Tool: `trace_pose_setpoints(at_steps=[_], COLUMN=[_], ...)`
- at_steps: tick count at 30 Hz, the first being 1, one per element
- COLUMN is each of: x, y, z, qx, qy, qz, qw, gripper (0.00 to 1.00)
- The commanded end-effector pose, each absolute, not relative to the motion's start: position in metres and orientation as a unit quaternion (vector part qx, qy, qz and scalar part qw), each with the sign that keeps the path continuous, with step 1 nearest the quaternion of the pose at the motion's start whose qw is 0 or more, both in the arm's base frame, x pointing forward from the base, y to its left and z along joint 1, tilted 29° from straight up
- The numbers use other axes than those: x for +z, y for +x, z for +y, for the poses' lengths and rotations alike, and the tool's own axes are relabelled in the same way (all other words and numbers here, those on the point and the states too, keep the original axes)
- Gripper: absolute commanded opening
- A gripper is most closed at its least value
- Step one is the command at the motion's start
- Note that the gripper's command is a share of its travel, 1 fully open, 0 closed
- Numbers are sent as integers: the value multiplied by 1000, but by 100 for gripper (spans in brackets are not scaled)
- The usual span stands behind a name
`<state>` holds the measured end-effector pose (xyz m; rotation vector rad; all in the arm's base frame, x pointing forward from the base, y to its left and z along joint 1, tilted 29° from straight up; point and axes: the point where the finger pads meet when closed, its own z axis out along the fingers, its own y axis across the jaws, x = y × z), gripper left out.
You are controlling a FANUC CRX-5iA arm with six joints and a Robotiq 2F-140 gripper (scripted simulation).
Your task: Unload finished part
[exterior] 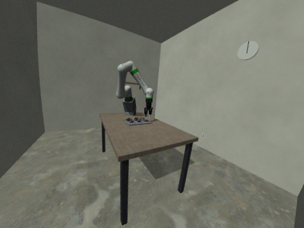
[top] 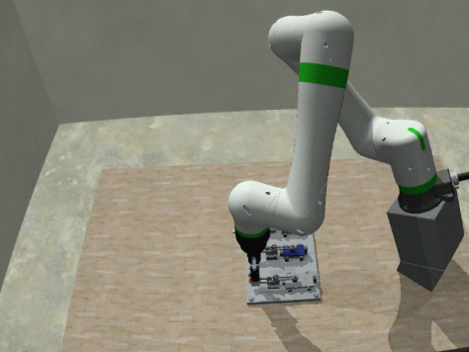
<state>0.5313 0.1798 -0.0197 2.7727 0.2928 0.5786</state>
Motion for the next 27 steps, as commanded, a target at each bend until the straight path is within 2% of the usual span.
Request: trace_pose_setpoints(at_steps=[1, 27], x=[-20, -44], y=[531, 543], z=[180, 173], qx=[201, 201], qy=[963, 963], qz=[102, 102], qw=[146, 146], gripper=[28, 28])
